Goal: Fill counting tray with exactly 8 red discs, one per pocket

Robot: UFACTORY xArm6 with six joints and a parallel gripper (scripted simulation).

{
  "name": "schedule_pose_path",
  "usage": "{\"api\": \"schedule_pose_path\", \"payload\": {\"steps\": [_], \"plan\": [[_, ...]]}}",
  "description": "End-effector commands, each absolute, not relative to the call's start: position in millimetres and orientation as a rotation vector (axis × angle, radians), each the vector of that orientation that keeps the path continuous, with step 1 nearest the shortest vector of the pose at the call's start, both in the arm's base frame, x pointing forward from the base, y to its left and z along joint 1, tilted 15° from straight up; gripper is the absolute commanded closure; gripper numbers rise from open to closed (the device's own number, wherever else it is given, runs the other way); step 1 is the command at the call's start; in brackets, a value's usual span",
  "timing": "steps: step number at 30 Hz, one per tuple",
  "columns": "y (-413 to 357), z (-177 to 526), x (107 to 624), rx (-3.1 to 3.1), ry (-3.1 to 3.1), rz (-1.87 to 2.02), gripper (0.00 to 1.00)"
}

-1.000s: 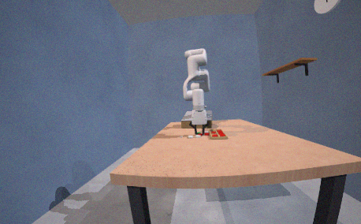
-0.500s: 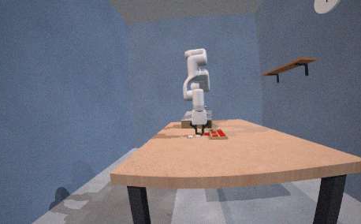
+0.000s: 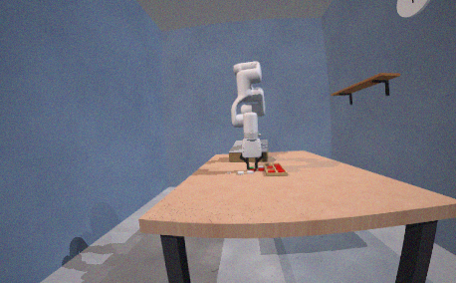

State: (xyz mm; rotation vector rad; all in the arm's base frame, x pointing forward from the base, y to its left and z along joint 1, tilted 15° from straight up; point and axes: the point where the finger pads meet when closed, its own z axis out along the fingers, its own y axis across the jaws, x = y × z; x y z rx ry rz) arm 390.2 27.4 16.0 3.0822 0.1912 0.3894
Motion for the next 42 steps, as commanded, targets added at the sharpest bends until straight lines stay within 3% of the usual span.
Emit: {"api": "schedule_pose_path", "payload": {"steps": [1, 9, 20, 28, 34, 42], "plan": [[27.6, 16.7, 391.1, 3.082, 0.19, 0.393, 1.0], [27.1, 22.3, 390.3, 3.079, 0.189, 0.394, 1.0], [29.2, 101.7, 369.1, 3.079, 0.188, 0.394, 1.0], [30.7, 112.0, 366.0, 3.081, 0.189, 0.394, 1.0], [117.7, 134.5, 395.0, 3.081, 0.19, 0.393, 1.0], [124.9, 116.1, 402.7, 3.079, 0.189, 0.395, 1.0]]}}
